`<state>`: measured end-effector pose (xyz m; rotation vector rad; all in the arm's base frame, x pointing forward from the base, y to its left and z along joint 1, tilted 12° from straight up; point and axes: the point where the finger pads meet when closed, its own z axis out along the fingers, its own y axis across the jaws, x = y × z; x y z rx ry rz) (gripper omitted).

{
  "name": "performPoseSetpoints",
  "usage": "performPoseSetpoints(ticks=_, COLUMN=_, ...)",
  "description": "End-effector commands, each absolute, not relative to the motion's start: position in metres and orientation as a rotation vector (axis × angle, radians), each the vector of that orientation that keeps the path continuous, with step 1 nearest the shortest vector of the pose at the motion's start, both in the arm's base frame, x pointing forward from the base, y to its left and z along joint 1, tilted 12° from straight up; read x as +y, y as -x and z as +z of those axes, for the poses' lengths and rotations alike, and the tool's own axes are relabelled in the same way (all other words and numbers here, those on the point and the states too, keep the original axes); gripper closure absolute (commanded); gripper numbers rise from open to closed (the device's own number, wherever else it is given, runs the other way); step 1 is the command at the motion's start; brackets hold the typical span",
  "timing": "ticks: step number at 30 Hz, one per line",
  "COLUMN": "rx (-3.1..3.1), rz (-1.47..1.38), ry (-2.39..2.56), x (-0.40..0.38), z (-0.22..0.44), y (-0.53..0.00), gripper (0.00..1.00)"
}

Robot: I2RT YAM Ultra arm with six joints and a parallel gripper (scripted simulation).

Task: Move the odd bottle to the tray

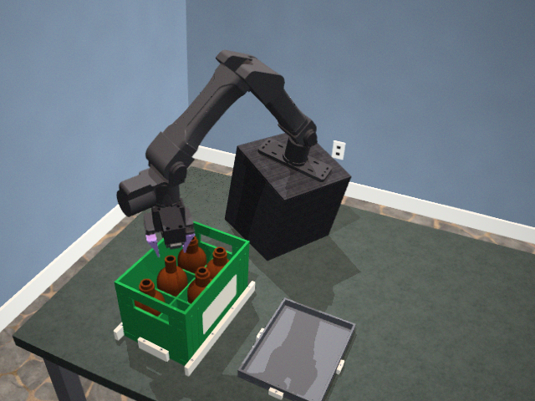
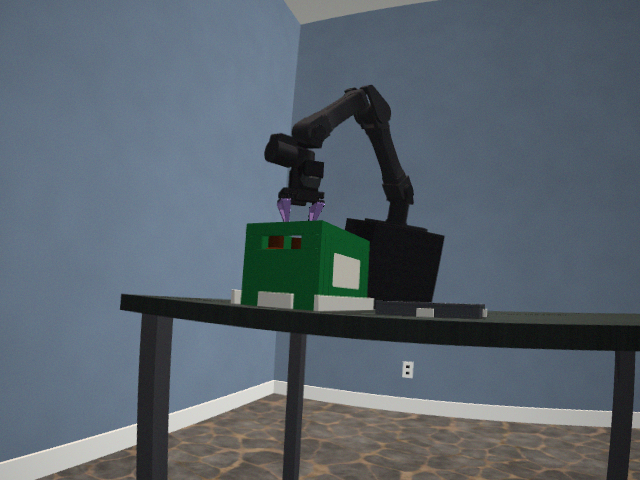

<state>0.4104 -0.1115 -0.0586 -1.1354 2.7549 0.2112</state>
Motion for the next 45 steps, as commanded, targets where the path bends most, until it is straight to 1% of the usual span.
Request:
performPoseSetpoints(ticks=1, rx=2.723, rz=0.18, ry=1.116, x=-0.115, z=-0.042, y=-0.424, gripper=0.39)
performPoseSetpoints(ticks=15, rx=2.723, rz=0.181, ry=1.116, x=-0.115, z=-0.042, y=-0.424, gripper=0.39)
performPoseSetpoints(ticks=22, rx=2.739, rz=0.207, ry=1.121, x=-0.113, z=-0.052, y=-0.422, gripper=0.39)
performPoseSetpoints(ticks=26, rx=2.725, rz=0.186, ry=1.122, x=-0.114, z=-0.043, y=-0.427, gripper=0.39)
performPoseSetpoints(ticks=45, rx=2.734, rz=0.197, ry=1.118, x=-0.115, z=-0.048, y=-0.426, gripper=0.39)
